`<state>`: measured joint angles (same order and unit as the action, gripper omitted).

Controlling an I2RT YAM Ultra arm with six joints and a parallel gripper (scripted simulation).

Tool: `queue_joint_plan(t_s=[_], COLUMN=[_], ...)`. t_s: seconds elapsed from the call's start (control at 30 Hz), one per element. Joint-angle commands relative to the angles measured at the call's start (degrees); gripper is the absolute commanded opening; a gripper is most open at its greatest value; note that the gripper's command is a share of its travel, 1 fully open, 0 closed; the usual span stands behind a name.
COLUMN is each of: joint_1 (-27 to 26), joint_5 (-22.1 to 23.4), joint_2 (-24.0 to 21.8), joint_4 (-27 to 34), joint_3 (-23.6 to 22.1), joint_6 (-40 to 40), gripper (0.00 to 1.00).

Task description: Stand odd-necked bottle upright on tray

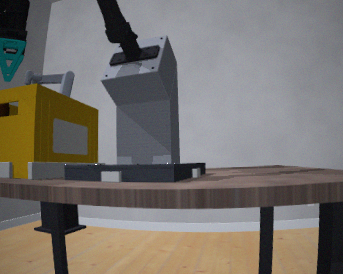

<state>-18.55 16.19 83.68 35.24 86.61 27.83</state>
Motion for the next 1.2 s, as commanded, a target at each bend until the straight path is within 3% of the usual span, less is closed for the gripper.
queue_joint_plan(t_s=[0.0, 0.57, 0.83, 0.93, 1.17], joint_1=[-0.9, -0.9, -0.8, -0.7, 0.7], joint_5=[0.0, 0.0, -0.3, -0.4, -0.7], joint_2=[-1.6, -1.5, 0.7, -1.4, 1.7], joint_4=[0.9, 0.8, -0.9, -1.0, -1.9], joint_3=[1.7, 1.7, 1.7, 1.6, 1.8], joint_6=[-0.4, -0.4, -0.2, -0.1, 0.4], gripper=[0.61, 0.61, 0.61, 0.61, 0.61])
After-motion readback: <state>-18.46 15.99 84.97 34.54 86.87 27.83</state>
